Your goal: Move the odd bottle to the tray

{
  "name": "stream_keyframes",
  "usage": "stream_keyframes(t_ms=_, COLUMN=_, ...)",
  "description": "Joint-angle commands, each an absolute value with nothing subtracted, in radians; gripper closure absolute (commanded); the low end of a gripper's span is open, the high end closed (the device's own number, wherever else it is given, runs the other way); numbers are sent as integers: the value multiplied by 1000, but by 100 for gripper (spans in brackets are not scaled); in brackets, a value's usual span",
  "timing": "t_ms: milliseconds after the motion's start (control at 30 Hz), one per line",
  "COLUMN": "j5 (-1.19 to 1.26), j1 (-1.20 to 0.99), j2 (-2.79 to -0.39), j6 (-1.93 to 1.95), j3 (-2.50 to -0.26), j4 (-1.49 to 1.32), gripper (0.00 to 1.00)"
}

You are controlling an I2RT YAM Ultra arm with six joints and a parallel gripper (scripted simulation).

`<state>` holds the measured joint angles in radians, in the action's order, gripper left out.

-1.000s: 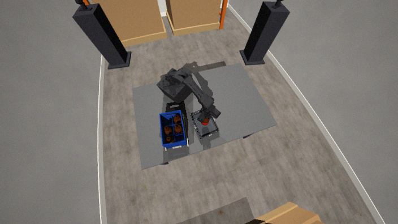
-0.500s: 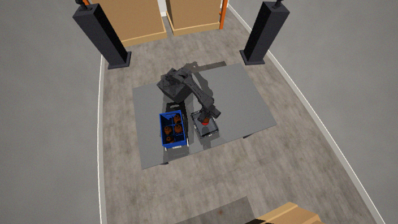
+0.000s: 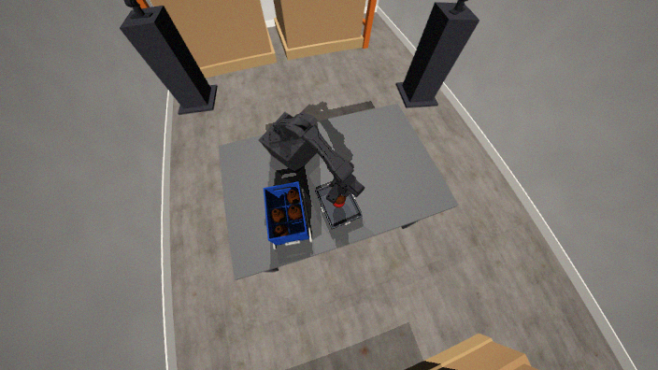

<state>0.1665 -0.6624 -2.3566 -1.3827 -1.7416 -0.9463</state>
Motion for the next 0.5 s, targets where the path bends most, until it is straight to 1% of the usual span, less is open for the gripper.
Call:
stream_keyframes(t_ms=0, j5=172, j1=-657, j2=-2342, j6=-1374, j3=-1726, j4=-925, gripper=100)
stream_keyframes(t_ms=467, j5=173, j1=-663, j2=-2331, j6=-1374, j3=-1746, j4=-925, gripper=100)
